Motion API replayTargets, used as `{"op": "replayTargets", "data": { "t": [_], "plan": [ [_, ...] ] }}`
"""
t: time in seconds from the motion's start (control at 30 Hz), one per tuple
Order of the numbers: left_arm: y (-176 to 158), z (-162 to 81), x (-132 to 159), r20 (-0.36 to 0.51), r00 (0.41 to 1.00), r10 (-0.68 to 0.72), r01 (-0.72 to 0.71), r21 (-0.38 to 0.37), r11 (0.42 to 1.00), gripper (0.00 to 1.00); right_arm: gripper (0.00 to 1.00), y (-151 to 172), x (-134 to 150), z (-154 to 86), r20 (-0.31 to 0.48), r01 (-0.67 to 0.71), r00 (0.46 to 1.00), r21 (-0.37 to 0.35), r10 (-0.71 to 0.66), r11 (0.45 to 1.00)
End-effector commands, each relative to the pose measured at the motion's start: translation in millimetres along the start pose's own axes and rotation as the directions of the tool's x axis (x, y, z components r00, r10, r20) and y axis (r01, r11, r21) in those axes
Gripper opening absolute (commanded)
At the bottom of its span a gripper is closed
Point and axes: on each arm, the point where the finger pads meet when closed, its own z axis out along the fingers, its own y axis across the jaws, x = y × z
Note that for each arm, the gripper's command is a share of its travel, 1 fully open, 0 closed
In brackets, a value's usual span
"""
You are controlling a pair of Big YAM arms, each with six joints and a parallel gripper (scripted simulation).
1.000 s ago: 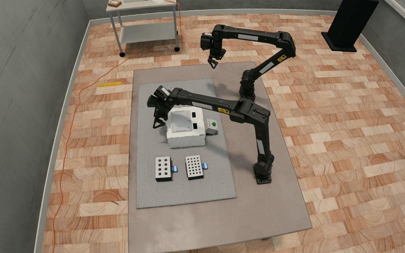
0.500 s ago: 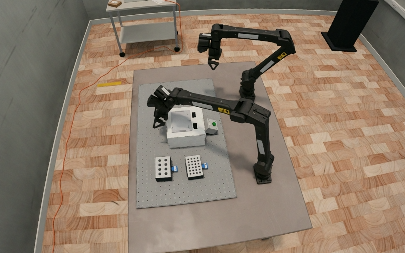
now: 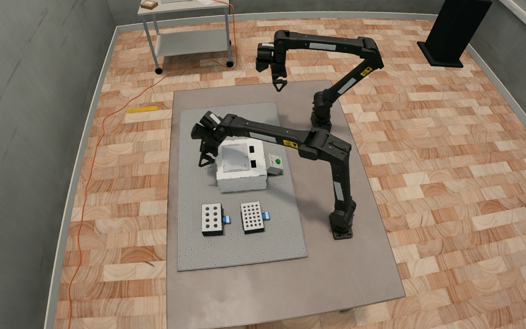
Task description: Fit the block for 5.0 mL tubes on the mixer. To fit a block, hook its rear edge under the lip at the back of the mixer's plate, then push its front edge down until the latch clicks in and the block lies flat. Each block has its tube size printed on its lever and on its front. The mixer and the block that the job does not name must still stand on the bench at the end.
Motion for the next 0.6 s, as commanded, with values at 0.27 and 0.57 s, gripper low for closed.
{"op": "replayTargets", "data": {
  "t": [0.27, 0.57],
  "plan": [
    [6, 0, 4, -0.043, 0.999, 0.010, -0.011, -0.007, 1.000, 1.00, 1.00, 16, -17, -26, 0.031, 0.150, 0.988, -0.003, -0.150, 0.989],
    [54, -16, -18, -0.154, 0.988, 0.010, -0.012, -0.015, 1.000, 1.00, 1.00, 22, -19, -28, 0.020, 0.111, 0.994, 0.000, -0.111, 0.994]
  ]
}}
